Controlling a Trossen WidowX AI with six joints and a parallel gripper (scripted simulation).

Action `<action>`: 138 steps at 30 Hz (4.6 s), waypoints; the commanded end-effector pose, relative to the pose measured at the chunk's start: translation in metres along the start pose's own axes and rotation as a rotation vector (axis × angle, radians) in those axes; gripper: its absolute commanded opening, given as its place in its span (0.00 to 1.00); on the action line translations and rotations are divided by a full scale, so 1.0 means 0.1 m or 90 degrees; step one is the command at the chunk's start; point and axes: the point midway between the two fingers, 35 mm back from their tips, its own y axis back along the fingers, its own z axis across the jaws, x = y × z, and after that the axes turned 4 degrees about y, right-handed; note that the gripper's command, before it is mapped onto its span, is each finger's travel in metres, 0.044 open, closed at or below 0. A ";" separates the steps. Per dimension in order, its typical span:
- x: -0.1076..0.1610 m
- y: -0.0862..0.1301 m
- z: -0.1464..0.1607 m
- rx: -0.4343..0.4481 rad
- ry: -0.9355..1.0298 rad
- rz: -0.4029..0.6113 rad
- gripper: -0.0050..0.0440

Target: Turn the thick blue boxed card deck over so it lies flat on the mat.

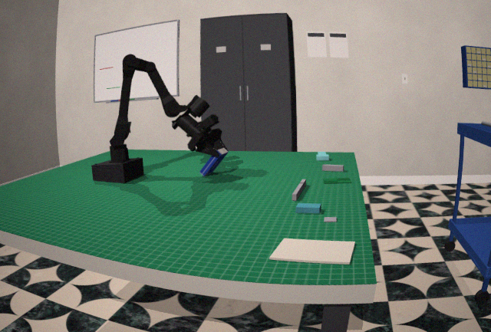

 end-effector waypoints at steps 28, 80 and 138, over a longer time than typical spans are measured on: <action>0.08 0.28 0.02 0.008 -0.004 -0.174 0.85; 0.26 0.59 0.08 -0.002 -0.016 -0.174 0.85; 0.40 0.78 0.07 -0.008 -0.011 -0.062 0.85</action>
